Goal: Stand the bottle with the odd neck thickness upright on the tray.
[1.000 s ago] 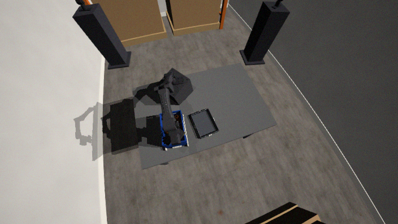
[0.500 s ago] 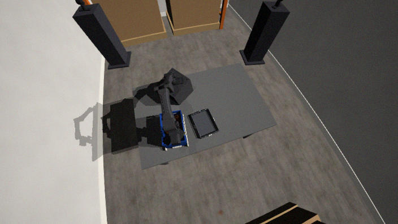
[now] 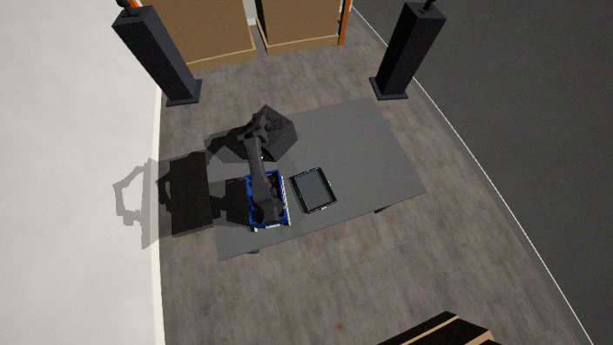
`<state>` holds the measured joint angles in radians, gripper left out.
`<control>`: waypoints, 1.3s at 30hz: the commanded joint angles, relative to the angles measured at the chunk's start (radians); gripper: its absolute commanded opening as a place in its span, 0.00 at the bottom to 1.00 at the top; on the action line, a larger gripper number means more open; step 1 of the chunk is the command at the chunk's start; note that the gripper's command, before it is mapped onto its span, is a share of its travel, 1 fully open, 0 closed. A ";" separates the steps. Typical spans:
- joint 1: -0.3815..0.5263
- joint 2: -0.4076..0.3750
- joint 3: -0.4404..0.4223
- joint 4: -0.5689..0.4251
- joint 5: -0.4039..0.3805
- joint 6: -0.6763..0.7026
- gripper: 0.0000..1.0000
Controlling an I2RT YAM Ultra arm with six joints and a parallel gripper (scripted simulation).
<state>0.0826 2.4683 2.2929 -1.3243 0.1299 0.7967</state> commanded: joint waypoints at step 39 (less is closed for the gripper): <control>-0.013 -0.038 -0.123 0.147 0.000 -0.014 0.61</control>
<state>0.0746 2.4687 2.1883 -1.1976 0.1299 0.7887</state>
